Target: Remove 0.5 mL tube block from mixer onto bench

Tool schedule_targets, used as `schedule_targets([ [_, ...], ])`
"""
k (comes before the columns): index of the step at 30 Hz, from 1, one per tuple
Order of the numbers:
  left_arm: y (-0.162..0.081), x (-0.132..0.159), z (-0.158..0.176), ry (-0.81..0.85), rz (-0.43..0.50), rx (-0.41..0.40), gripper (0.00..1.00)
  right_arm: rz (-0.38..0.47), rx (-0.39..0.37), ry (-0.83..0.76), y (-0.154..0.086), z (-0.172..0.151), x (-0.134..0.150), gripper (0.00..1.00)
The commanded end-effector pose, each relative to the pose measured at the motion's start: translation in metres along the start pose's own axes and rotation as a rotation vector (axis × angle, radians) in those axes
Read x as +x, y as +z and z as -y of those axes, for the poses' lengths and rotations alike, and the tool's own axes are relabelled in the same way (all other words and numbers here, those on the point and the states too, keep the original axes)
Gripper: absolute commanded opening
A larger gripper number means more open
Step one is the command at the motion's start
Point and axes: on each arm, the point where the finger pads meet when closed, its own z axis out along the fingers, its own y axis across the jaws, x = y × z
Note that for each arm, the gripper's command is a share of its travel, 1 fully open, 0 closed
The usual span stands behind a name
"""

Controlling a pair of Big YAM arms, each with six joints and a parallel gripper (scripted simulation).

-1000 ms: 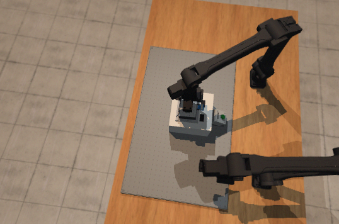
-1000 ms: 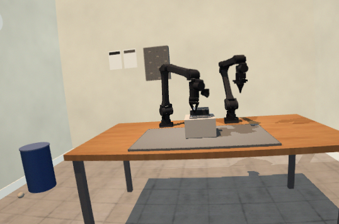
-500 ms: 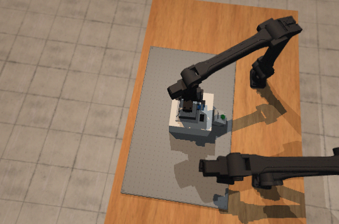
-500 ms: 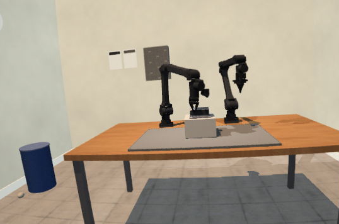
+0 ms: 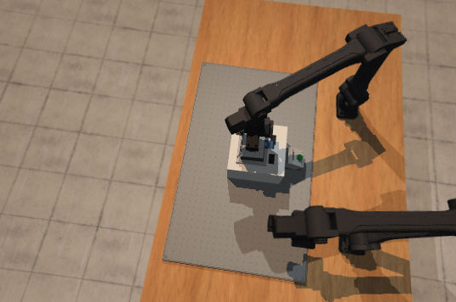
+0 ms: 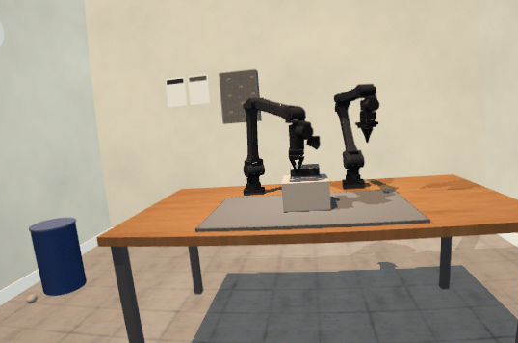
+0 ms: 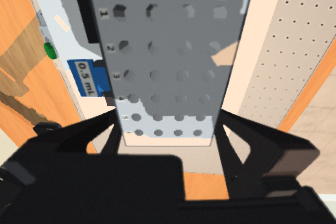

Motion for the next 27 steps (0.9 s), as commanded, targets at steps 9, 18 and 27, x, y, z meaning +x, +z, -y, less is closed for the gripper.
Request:
schedule_targets([
  [9, -0.022, -0.017, -0.006, -0.015, 0.064, -0.013, 0.0, 0.086, 0.115, 0.01, -0.068, 0.016, -0.004, 0.0],
  [18, -0.007, -0.009, -0.005, -0.016, 0.028, -0.007, 0.0, 0.086, 0.115, 0.011, -0.068, 0.016, -0.004, 0.0],
  [27, 0.001, -0.004, -0.005, -0.017, 0.007, -0.003, 0.0, 0.085, 0.115, 0.011, -0.068, 0.016, -0.004, 0.0],
])
